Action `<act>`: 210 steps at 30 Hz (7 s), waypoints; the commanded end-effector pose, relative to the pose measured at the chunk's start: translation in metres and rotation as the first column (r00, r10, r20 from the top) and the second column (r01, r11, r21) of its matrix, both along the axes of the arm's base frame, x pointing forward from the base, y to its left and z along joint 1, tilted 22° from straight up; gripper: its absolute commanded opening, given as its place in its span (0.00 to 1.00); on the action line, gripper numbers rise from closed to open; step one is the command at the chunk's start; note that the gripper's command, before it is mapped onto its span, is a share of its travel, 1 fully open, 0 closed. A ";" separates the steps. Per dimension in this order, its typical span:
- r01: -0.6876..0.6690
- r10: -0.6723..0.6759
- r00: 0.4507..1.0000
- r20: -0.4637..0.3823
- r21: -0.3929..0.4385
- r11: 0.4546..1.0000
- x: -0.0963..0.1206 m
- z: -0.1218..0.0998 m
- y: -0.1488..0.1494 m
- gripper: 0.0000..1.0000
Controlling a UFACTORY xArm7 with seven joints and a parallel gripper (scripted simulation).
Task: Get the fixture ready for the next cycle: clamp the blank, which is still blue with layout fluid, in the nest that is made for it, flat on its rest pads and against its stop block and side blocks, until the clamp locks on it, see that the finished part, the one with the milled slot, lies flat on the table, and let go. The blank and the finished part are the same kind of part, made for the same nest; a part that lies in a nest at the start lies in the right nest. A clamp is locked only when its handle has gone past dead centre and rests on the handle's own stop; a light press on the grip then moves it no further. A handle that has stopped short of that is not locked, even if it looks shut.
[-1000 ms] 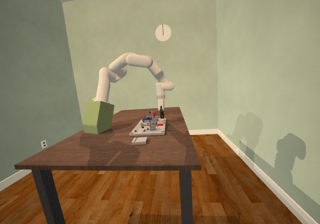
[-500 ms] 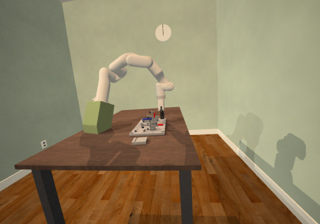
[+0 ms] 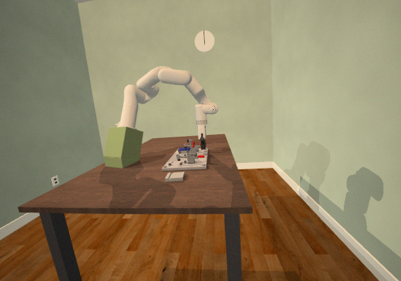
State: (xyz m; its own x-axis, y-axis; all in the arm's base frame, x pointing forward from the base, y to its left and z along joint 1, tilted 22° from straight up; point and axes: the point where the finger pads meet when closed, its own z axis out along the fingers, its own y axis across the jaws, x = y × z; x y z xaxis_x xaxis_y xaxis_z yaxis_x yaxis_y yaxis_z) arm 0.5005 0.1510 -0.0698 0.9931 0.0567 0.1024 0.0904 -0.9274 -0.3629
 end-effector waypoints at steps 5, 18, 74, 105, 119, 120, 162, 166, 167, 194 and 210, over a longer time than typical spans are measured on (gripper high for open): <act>0.001 -0.001 1.000 0.003 0.000 1.000 0.001 0.001 -0.001 0.47; 0.001 -0.001 1.000 0.003 0.000 1.000 -0.001 0.024 -0.010 0.47; 0.001 -0.001 1.000 0.003 0.000 1.000 -0.002 0.048 -0.019 0.00; 0.001 -0.001 1.000 0.003 0.000 1.000 -0.005 0.051 -0.020 0.00; 0.001 -0.001 1.000 0.003 0.000 1.000 -0.006 0.055 -0.022 0.00; 0.001 -0.001 1.000 0.003 0.000 1.000 -0.006 0.055 -0.022 0.00; 0.001 -0.001 1.000 0.003 0.000 1.000 -0.004 0.047 -0.019 0.00; 0.001 -0.001 1.000 0.003 0.000 1.000 -0.004 0.047 -0.019 0.00; 0.001 -0.001 1.000 0.003 0.000 1.000 -0.004 0.047 -0.019 0.00; 0.001 -0.001 1.000 0.003 0.000 1.000 -0.003 0.044 -0.018 0.00; 0.001 -0.001 1.000 0.003 0.000 1.000 -0.003 0.043 -0.017 0.00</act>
State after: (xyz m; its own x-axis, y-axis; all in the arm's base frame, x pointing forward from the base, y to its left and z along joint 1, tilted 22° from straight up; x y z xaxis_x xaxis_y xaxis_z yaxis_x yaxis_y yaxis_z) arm 0.4959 0.1343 -0.0278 0.9931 0.0566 0.1025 0.0904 -0.9274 -0.3630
